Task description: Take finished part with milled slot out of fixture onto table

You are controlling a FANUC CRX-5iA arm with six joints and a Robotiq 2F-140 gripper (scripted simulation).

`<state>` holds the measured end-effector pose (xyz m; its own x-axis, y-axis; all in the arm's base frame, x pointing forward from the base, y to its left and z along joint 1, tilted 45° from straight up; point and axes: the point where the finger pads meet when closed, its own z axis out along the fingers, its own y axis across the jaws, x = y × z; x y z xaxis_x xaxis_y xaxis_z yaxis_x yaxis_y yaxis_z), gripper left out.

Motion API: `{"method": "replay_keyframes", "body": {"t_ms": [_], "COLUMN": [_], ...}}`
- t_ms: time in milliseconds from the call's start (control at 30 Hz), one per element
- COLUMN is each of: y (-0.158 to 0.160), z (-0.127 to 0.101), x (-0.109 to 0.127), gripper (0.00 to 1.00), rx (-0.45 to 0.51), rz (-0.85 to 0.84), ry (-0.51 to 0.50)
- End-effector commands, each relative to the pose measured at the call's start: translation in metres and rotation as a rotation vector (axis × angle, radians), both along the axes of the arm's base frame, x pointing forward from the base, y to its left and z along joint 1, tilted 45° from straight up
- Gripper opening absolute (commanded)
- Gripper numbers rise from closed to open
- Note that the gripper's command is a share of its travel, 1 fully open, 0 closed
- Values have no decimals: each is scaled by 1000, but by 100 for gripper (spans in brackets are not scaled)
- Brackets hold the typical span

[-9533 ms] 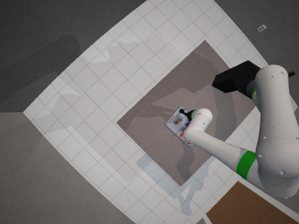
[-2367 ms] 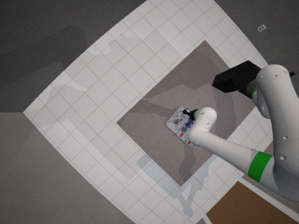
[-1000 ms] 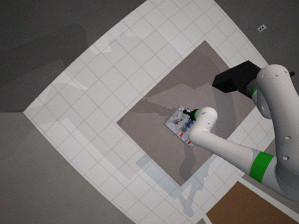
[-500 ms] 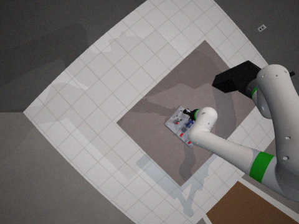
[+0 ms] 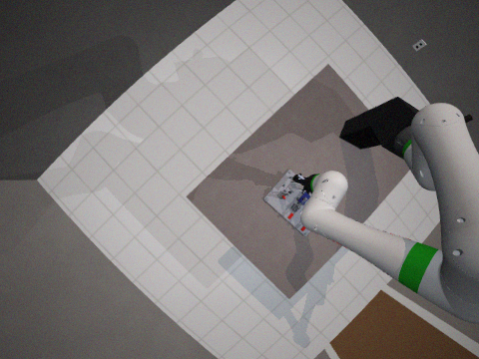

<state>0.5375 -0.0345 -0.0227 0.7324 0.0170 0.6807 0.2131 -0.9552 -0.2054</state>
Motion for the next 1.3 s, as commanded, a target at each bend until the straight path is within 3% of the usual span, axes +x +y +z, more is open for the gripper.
{"method": "replay_keyframes", "body": {"t_ms": [0,1267], "y": [-2,-59], "z": [0,-13], "x": [0,13], "gripper": [0,0], "rx": [0,0], "rz": [0,0], "ry": [0,0]}}
